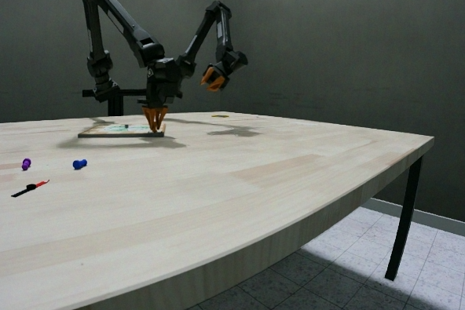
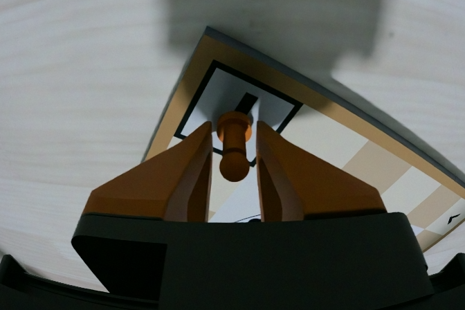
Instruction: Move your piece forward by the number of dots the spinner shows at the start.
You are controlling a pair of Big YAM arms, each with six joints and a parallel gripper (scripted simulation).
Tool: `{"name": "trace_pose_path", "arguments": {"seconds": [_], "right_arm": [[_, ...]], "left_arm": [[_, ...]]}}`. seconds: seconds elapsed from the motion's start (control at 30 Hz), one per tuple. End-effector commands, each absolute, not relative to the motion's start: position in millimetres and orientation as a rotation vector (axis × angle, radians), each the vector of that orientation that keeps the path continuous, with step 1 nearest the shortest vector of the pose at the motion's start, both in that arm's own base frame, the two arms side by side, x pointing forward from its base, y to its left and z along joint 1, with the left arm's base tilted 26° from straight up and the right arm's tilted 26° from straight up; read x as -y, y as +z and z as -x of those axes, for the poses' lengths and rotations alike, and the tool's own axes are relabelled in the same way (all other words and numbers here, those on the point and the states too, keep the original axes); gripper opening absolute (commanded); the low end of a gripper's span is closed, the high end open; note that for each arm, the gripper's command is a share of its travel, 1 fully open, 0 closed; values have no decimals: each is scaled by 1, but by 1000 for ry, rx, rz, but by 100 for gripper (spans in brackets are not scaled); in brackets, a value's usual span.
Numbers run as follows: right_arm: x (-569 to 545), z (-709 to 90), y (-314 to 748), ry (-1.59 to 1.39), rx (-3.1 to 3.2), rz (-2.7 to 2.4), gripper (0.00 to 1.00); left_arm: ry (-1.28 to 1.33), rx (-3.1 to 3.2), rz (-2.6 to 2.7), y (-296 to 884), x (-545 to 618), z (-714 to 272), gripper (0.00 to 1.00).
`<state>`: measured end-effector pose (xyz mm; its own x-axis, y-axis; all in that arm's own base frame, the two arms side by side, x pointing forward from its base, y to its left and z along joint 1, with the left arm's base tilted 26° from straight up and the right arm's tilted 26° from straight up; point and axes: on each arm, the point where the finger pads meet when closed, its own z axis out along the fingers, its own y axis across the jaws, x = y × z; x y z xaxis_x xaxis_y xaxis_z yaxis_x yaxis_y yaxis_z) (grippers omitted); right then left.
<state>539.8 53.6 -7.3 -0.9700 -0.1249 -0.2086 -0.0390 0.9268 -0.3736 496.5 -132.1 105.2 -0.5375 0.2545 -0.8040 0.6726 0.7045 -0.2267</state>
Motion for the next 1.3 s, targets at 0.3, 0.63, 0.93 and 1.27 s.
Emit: {"name": "trace_pose_path", "arguments": {"seconds": [0.3,0.63,0.93,1.27], "right_arm": [[-79,-566,42,-496,-2759,107,39],[-92,-557,79,-490,-2748,102,96],[-98,-536,89,-490,-2693,181,100],[-87,-528,85,-460,-2452,228,100]], "left_arm": [[-670,-2090,-715,117,136,-504,30],[-670,-2090,-715,117,136,-504,30],[-726,-2042,-702,133,146,-511,30],[-868,-2003,-680,147,159,-504,30]]}}
